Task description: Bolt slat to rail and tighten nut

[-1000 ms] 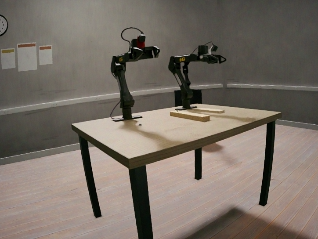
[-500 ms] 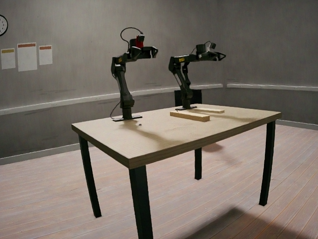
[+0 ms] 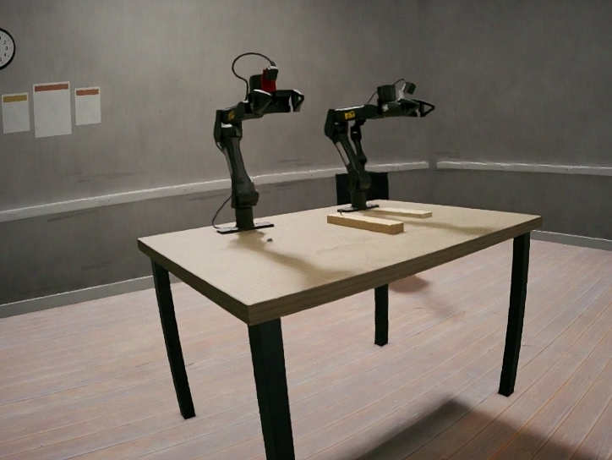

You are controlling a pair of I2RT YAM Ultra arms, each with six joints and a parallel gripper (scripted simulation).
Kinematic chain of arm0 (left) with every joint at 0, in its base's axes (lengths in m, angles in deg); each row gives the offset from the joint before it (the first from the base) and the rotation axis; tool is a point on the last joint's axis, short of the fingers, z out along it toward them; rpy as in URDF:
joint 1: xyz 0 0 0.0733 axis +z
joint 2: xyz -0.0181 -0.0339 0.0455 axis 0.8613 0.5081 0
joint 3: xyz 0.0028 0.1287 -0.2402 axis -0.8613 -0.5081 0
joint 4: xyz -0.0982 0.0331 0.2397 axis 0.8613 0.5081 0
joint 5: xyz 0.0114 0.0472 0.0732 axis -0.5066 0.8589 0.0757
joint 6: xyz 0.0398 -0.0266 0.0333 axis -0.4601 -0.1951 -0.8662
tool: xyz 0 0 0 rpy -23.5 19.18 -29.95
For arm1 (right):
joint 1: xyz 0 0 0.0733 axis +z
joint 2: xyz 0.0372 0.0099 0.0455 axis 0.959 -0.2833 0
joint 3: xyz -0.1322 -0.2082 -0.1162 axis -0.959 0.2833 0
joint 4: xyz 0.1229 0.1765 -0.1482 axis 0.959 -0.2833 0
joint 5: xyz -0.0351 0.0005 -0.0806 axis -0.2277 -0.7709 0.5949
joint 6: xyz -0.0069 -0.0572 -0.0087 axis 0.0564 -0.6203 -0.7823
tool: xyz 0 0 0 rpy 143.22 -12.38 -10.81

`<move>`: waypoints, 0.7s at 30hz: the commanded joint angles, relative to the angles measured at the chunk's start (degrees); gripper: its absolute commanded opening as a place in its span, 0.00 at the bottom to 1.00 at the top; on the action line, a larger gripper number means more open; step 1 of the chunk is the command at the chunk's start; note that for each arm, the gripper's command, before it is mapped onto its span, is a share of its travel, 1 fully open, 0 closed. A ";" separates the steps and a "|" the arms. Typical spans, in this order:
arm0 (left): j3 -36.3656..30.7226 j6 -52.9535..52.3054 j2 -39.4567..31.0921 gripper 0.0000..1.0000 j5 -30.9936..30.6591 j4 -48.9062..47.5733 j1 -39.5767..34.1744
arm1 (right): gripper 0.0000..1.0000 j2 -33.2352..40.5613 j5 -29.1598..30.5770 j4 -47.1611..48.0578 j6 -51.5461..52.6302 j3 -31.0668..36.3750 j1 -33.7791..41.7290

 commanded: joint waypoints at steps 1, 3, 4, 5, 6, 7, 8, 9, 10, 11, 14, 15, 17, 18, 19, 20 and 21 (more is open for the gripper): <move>-0.56 0.46 0.09 1.00 0.46 -0.31 -0.55 | 1.00 0.18 -0.10 -0.21 -0.12 -0.41 0.03; -0.91 0.67 0.50 1.00 0.47 1.41 -0.72 | 1.00 0.18 -0.10 -0.21 -0.12 -0.41 0.03; -1.10 0.77 0.65 1.00 0.48 2.28 -0.81 | 1.00 0.18 -0.10 -0.21 -0.12 -0.41 0.03; -1.28 0.86 0.75 1.00 0.48 3.04 -0.89 | 1.00 0.18 -0.10 -0.21 -0.12 -0.41 0.03; -1.45 0.95 0.80 1.00 0.47 3.72 -0.98 | 1.00 0.18 -0.10 -0.21 -0.12 -0.41 0.03; -1.62 1.05 0.87 1.00 0.39 4.39 -1.06 | 1.00 0.18 -0.10 -0.21 -0.12 -0.41 0.03; -1.81 1.14 0.93 1.00 0.36 5.04 -1.15 | 1.00 0.18 -0.10 -0.21 -0.12 -0.41 0.03; -1.81 1.14 0.93 1.00 0.36 5.04 -1.15 | 1.00 0.18 -0.10 -0.21 -0.12 -0.41 0.03; -1.81 1.14 0.93 1.00 0.36 5.04 -1.15 | 1.00 0.18 -0.10 -0.21 -0.12 -0.41 0.03; -2.04 1.28 0.91 1.00 0.36 5.58 -1.25 | 1.00 0.18 -0.10 -0.21 -0.12 -0.41 0.03; -2.62 1.57 0.90 1.00 0.35 7.53 -1.51 | 1.00 0.18 -0.10 -0.21 -0.12 -0.41 0.03; -2.82 1.66 1.15 1.00 0.35 8.22 -1.60 | 1.00 0.18 -0.10 -0.21 -0.12 -0.41 0.03; -3.21 1.85 1.46 1.00 0.36 9.58 -1.78 | 1.00 0.18 -0.10 -0.21 -0.12 -0.41 0.03; -3.39 1.95 1.52 1.00 0.36 10.25 -1.87 | 1.00 0.18 -0.10 -0.21 -0.12 -0.41 0.03; -3.58 2.04 1.59 1.00 0.36 10.92 -1.96 | 1.00 0.18 -0.10 -0.21 -0.12 -0.41 0.03; -3.76 2.14 1.60 1.00 0.36 11.58 -2.05 | 1.00 0.18 -0.10 -0.21 -0.12 -0.41 0.03; -3.95 2.24 1.59 1.00 0.36 12.24 -2.14 | 1.00 0.18 -0.10 -0.21 -0.12 -0.41 0.03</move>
